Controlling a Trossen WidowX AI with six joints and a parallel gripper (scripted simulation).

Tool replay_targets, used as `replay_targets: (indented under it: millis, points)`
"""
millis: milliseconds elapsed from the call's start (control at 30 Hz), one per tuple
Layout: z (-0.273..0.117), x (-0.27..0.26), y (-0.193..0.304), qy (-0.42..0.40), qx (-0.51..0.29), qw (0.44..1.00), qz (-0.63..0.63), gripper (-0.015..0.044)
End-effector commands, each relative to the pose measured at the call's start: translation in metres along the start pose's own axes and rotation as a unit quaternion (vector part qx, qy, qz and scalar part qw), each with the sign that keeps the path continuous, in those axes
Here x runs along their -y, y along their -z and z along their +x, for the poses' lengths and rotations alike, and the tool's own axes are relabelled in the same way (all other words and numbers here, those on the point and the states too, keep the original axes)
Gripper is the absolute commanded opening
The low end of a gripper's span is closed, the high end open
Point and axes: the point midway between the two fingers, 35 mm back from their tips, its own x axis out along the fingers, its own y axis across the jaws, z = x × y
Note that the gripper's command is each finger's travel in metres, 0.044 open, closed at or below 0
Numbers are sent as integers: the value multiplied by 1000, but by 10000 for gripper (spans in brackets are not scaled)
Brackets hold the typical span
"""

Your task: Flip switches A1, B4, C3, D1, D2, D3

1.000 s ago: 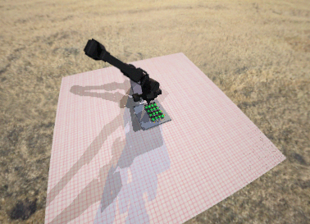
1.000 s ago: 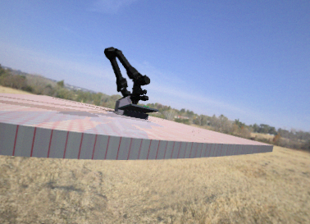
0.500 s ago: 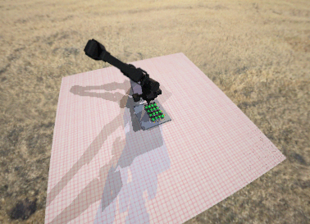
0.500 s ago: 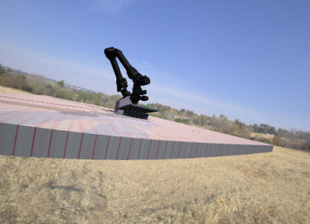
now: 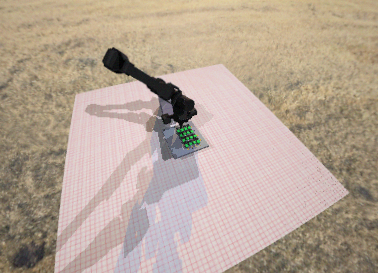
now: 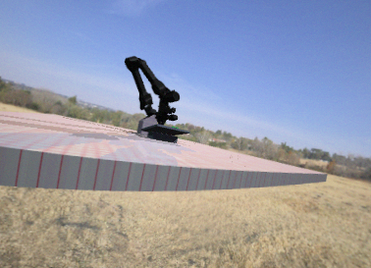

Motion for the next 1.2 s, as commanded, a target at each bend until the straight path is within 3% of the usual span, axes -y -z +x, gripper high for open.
replay_targets:
  millis: [0, 1167]
  points:
    - [1, 1, 0, 3, 0, 1000, -2, 0]
    - [6, 1, 1, 3, 0, 1000, -3, 0]
